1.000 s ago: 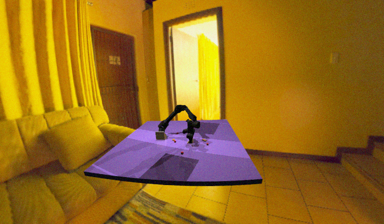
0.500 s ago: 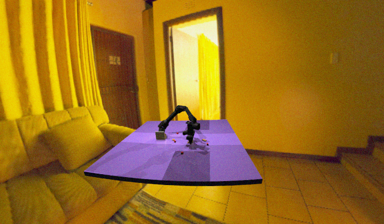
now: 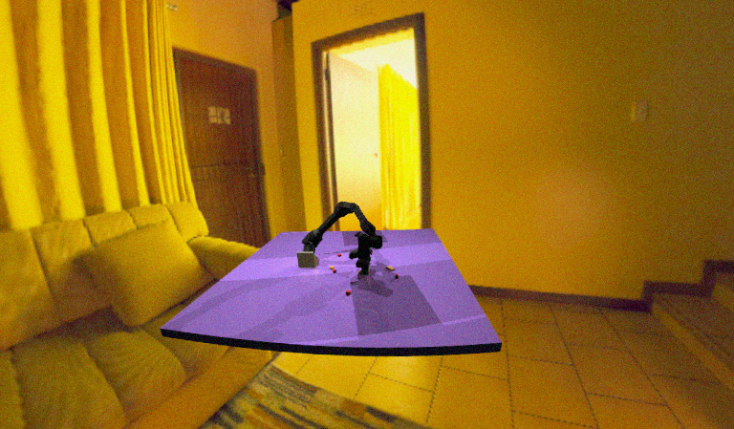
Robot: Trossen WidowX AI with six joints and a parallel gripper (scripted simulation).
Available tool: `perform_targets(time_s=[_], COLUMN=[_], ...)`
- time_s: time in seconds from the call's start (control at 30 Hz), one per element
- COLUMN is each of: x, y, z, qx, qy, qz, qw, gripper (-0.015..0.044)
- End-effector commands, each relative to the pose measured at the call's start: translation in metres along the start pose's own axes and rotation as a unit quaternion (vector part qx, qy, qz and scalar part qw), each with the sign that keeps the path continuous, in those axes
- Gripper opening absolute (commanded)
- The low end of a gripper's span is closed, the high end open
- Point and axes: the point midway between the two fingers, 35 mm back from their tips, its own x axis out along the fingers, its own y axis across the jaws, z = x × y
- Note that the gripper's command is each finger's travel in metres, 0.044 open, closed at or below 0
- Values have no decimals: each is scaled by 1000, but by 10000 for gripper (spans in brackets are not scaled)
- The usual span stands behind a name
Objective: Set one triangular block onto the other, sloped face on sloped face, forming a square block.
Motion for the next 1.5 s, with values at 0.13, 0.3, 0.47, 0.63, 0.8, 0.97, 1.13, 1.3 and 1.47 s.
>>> perform_targets(time_s=[0.13,0.3,0.47,0.63,0.8,0.97,1.13,1.3,1.47], x=[-3,-23,-30,-29,-28,-28,-28,-28,-28], y=[0,0,0,0,0,0,0,0,0], z=[0,0,0,0,0,0,0,0,0], qx=[2,1,0,-8,-9,-45,-118,-197,-267], qy=[1,0,0,2,2,2,2,1,1], qz=[-1,0,1,-3,-3,-3,-3,-3,-3], qw=[1000,1000,1000,1000,1000,999,993,980,964], gripper=[0,0,0,0,0,0,0,0,0])
